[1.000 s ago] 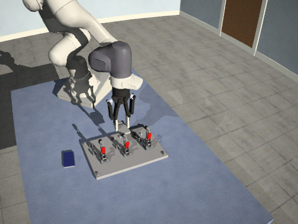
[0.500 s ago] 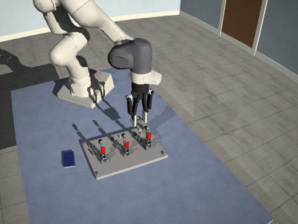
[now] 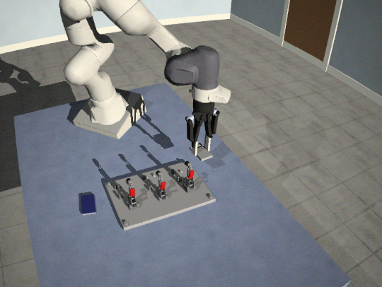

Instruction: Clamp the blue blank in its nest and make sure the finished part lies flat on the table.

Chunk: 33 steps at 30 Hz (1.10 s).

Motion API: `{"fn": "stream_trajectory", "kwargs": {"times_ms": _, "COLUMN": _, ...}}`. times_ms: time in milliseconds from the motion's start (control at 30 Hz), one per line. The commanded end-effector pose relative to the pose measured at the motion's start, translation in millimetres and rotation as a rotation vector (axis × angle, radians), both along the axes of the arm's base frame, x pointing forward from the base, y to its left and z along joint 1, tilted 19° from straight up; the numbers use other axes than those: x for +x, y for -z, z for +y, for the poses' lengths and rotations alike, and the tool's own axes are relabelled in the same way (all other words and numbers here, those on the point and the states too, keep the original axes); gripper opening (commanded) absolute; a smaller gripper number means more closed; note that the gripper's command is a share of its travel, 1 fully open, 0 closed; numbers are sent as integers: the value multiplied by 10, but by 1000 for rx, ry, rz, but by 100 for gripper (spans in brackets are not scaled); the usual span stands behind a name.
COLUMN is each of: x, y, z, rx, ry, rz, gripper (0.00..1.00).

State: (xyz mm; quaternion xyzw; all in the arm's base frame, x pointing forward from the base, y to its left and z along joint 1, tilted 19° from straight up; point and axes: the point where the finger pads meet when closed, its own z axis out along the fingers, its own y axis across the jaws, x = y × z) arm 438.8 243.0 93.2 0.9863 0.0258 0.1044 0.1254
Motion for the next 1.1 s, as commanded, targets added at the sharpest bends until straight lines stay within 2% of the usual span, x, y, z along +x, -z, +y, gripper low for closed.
{"fn": "stream_trajectory", "kwargs": {"times_ms": 0, "x": -11, "y": 35, "z": 137, "rx": 10, "ry": 69, "rz": -13, "gripper": 0}}
{"fn": "stream_trajectory", "kwargs": {"times_ms": 367, "x": -3, "y": 78, "z": 308, "rx": 10, "ry": 69, "rz": -13, "gripper": 0}}
{"fn": "stream_trajectory", "kwargs": {"times_ms": 1067, "x": -3, "y": 80, "z": 315, "rx": 13, "ry": 87, "rz": -17, "gripper": 0}}
